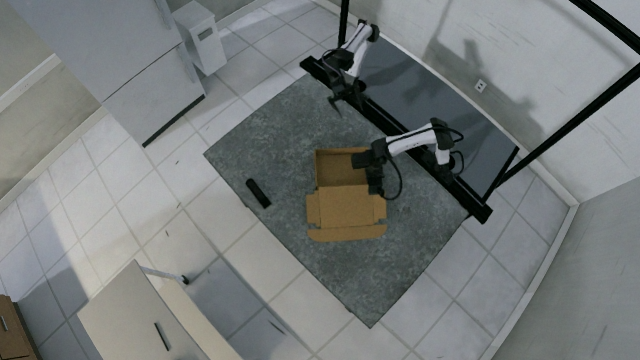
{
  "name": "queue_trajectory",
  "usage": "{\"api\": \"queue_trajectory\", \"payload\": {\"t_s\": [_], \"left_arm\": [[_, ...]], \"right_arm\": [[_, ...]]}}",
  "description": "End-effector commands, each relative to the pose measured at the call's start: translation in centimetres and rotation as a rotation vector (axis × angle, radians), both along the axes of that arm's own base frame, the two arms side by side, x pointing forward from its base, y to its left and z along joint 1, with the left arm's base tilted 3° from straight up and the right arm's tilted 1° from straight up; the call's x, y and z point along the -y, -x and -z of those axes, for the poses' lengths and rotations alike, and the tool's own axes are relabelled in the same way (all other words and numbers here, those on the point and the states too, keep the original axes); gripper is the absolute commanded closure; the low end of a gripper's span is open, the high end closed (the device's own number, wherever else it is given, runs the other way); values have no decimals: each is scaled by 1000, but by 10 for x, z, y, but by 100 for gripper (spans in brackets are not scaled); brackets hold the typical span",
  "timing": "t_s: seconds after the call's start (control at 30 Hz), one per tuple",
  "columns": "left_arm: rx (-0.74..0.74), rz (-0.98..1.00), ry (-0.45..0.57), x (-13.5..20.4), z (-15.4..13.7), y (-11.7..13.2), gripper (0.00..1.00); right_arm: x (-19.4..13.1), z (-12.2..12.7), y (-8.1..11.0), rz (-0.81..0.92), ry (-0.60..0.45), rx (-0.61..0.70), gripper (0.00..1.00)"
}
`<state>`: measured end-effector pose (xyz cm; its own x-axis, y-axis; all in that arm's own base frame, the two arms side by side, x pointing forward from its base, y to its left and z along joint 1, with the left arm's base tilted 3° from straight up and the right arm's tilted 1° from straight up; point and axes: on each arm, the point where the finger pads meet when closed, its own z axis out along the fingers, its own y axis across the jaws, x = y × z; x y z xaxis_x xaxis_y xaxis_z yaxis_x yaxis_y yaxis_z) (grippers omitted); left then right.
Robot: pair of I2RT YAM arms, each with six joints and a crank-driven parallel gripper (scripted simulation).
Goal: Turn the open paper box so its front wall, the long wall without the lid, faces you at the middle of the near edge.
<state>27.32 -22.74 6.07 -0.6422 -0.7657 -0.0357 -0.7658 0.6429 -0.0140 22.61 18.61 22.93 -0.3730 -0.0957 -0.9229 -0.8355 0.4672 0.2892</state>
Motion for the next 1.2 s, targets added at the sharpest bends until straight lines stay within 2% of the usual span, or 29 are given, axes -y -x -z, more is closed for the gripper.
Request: {"api": "queue_trajectory", "payload": {"t_s": [0.0,1.17], "left_arm": [[39,58,15,-2,-8,-1,100],[38,326,2,-17,-8,7,100]], "right_arm": [[-5,-3,-3,4,-8,22,0],[-24,-2,-3,18,-11,1,0]]}}
